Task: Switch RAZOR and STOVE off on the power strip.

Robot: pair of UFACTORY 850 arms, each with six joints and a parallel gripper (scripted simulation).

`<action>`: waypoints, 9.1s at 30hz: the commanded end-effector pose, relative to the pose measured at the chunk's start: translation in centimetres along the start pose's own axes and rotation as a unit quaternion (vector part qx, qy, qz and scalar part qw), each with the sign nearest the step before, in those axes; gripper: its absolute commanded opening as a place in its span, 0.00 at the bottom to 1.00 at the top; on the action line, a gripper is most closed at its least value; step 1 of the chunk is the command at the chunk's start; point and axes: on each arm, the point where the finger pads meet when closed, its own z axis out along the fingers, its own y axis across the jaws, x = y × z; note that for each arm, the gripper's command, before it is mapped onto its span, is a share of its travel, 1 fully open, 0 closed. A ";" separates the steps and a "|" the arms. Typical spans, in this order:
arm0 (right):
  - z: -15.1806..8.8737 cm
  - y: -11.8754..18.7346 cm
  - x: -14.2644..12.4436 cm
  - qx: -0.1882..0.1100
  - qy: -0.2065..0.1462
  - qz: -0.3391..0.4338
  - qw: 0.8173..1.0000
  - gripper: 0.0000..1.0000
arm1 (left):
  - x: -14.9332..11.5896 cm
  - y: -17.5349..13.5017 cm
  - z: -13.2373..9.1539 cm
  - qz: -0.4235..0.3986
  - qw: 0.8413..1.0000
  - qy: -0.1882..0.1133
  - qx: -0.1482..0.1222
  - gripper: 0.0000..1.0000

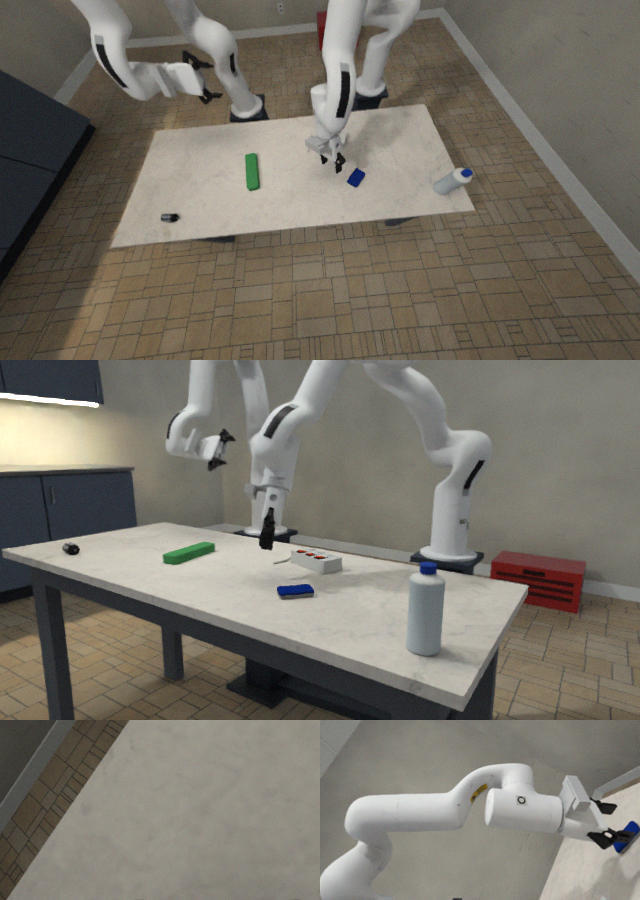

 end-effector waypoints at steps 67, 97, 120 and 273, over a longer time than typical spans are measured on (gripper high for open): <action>-13.2 1.5 1.1 -0.199 -0.047 0.187 0.961 1.00 | 0.1 -0.1 -0.1 0.000 1.000 0.001 0.000 1.00; -37.3 -5.0 -2.7 -0.524 0.110 0.454 0.712 1.00 | 0.1 -0.1 -0.1 0.000 1.000 0.001 0.000 1.00; -47.9 -14.0 -7.0 -0.625 0.255 0.534 0.508 1.00 | 0.1 -0.1 -0.1 0.000 1.000 0.001 0.000 1.00; -50.3 -17.1 -8.4 -0.643 0.297 0.547 0.446 1.00 | -11.7 7.8 -6.4 0.890 0.420 0.105 -0.143 1.00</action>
